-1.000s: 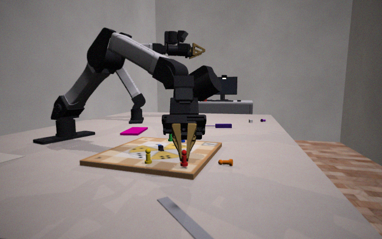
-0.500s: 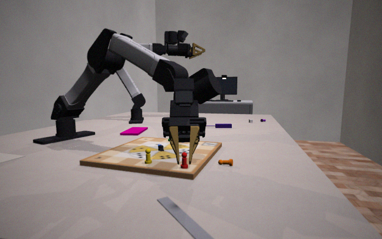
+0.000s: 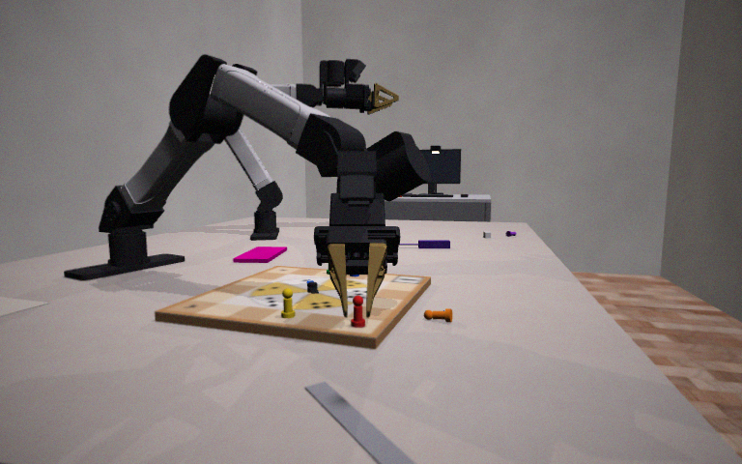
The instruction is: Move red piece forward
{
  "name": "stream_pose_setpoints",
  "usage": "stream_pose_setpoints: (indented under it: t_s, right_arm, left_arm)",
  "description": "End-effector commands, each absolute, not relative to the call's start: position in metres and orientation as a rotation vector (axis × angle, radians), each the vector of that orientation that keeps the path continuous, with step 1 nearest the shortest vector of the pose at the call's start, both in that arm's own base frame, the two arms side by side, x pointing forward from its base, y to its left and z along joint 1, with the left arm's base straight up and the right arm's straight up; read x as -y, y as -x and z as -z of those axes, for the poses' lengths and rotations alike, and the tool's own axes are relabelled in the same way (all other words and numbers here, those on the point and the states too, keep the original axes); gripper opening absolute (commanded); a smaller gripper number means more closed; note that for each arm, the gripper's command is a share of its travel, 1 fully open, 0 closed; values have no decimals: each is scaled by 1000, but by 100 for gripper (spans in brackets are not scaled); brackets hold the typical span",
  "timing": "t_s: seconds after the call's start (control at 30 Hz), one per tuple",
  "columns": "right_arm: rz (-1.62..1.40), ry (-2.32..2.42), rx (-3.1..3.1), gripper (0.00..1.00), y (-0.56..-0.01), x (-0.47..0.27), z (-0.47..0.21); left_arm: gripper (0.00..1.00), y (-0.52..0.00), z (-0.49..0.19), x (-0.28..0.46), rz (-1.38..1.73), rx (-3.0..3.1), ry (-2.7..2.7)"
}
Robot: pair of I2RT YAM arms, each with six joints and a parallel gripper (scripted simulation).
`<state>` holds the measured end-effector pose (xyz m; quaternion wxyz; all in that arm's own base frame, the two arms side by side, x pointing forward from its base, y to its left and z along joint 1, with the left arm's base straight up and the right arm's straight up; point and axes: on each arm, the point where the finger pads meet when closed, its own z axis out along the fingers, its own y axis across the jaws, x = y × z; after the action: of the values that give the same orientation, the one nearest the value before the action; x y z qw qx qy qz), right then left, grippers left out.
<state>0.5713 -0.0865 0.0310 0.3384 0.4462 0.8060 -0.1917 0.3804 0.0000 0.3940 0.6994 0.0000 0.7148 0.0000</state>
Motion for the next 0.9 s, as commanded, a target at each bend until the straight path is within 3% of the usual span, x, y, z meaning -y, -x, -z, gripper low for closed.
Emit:
stream_pose_setpoints:
  t_s: [0.0, 0.2, 0.43, 0.87]
  right_arm:
    - [498, -1155, -2119, 23, -566, 78, -32]
    - [522, -1168, -2138, 23, -561, 84, -21]
    - [485, -1170, -2073, 23, -559, 56, -81]
    - [536, -1174, -2141, 23, -540, 56, -54]
  left_arm:
    - [100, -380, -398, 0, 0, -1582, 0]
    - [100, -380, -398, 0, 0, -1582, 0]
    - [100, -380, -398, 0, 0, -1582, 0]
    - [100, -380, -398, 0, 0, -1582, 0]
